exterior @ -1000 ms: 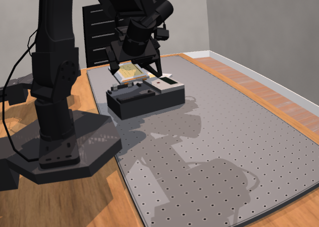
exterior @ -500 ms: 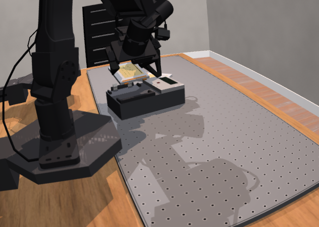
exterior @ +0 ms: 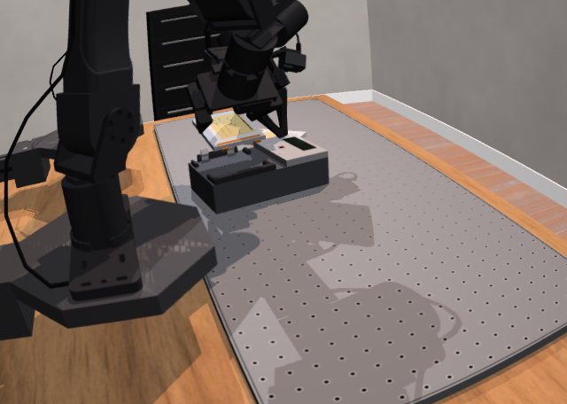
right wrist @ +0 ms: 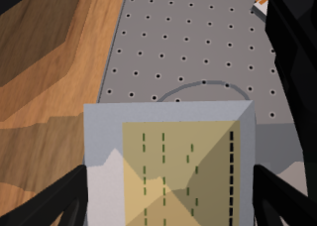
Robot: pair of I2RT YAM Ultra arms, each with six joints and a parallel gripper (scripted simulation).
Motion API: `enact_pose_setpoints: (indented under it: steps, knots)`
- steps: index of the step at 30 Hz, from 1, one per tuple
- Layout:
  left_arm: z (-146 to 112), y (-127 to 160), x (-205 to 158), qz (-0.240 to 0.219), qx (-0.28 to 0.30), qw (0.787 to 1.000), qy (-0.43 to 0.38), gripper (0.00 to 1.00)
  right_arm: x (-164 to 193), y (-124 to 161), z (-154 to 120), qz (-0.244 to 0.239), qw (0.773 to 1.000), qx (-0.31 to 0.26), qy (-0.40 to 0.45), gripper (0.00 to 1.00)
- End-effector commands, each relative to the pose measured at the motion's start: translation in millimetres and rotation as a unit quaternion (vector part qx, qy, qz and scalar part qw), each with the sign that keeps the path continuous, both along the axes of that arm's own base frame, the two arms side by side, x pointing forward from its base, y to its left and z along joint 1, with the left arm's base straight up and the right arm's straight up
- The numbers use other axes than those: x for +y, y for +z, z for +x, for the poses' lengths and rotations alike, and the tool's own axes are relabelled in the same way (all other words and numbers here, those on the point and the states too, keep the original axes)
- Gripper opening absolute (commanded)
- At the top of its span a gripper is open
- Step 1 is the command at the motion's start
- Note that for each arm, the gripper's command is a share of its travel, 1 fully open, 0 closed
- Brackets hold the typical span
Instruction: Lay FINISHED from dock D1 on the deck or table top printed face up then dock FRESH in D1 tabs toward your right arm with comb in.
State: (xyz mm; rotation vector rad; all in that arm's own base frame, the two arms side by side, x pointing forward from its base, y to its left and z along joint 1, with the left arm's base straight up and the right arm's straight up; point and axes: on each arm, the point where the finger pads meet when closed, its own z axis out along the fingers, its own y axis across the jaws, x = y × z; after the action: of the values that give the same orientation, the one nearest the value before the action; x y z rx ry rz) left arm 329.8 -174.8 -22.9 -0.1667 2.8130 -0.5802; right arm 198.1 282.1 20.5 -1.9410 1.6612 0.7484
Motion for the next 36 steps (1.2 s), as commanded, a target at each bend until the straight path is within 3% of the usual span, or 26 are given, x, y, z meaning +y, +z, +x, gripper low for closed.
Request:
enact_pose_setpoints:
  steps: [1, 36]
  knots:
    - [-8.7, -11.1, 5.4, 0.029, 0.033, 0.999, 0.003, 0.00, 1.5, 1.7, -0.4, 0.009, 1.000, -0.004, 0.002, 0.00]
    - [1.1, 3.9, -0.4, 0.029, 0.033, 0.999, 0.003, 0.00, 1.5, 1.7, -0.4, 0.009, 1.000, -0.004, 0.002, 0.00]
